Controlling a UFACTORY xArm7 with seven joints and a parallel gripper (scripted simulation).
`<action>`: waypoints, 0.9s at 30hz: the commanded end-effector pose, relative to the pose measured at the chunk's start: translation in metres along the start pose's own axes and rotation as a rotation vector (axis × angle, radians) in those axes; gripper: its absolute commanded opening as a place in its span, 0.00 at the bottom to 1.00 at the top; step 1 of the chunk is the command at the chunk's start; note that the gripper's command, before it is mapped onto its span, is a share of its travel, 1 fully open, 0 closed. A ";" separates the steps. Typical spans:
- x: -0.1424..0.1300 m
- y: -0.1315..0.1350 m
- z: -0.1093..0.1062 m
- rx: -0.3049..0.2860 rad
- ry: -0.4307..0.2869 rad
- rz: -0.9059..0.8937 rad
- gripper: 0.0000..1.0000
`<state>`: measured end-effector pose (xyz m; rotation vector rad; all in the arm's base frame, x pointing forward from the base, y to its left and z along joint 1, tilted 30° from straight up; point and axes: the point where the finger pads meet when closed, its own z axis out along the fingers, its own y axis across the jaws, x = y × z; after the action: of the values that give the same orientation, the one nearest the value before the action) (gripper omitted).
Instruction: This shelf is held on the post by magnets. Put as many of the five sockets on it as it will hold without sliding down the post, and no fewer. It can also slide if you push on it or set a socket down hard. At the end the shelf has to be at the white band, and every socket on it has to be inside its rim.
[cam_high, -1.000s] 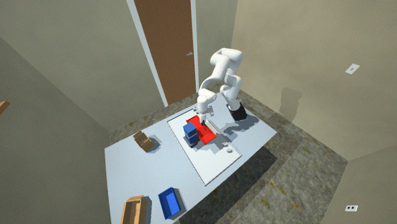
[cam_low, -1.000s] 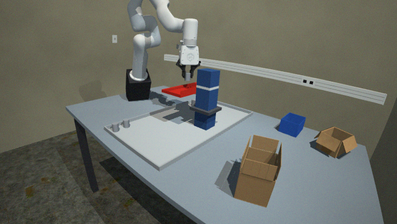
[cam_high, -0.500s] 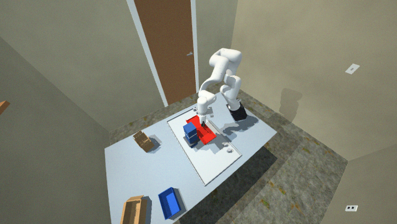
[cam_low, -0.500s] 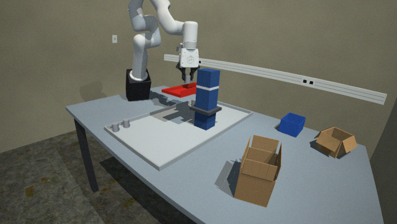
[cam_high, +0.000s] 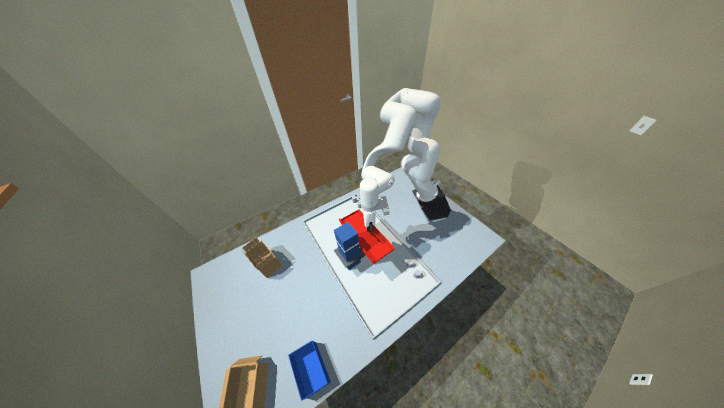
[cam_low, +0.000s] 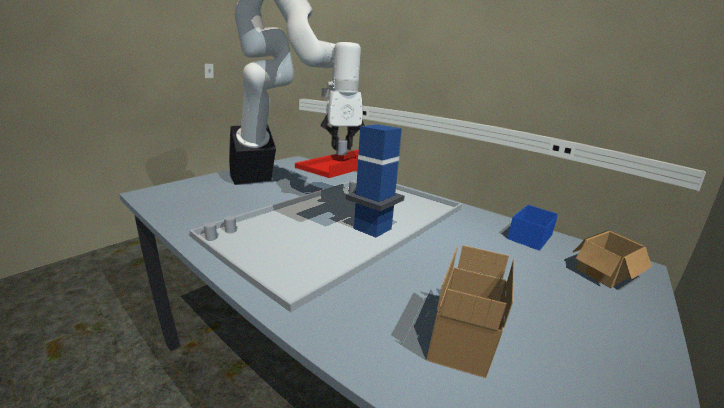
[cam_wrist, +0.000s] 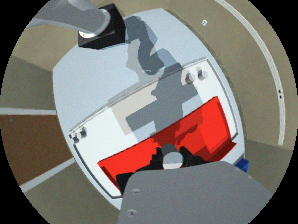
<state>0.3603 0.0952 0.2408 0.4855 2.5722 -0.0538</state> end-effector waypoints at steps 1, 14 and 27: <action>-0.001 0.001 0.000 -0.002 -0.003 0.000 0.00; -0.001 0.001 0.002 -0.002 -0.003 0.000 0.00; -0.001 0.001 0.005 -0.002 -0.003 0.000 0.00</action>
<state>0.3632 0.0945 0.2357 0.4855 2.5722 -0.0538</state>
